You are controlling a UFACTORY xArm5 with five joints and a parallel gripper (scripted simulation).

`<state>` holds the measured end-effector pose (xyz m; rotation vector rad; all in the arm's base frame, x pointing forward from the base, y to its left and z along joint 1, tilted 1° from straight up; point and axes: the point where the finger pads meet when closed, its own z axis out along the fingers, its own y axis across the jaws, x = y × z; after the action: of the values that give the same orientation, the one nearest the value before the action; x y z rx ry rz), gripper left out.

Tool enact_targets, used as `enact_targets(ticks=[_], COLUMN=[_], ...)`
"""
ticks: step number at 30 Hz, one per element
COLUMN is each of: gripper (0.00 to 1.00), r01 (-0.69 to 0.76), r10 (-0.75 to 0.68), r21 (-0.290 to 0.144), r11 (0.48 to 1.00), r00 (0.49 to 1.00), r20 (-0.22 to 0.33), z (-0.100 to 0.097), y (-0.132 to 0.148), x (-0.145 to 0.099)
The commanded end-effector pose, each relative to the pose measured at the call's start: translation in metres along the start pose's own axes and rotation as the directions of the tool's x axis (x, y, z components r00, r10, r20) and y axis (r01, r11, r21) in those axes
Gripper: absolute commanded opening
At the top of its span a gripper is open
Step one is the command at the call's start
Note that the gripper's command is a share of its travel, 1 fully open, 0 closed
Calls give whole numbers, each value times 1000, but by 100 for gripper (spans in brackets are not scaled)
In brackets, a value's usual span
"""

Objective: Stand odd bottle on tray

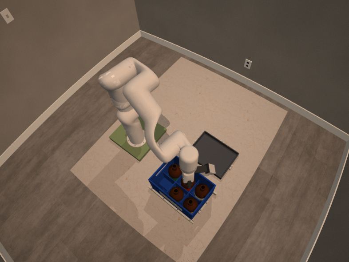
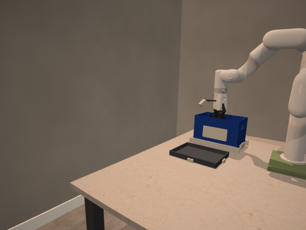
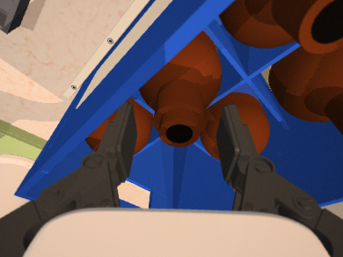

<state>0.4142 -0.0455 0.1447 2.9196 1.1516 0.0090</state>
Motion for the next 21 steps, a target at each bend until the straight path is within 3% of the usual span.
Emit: enact_targets(ticks=[1, 21], gripper=[65, 65], r01=[0, 0], r10=[0, 0], r21=[-3, -3], r11=[1000, 1000], r00=[1000, 1000], r20=[-3, -3], z=[3, 6], y=[1, 1], x=[1, 1])
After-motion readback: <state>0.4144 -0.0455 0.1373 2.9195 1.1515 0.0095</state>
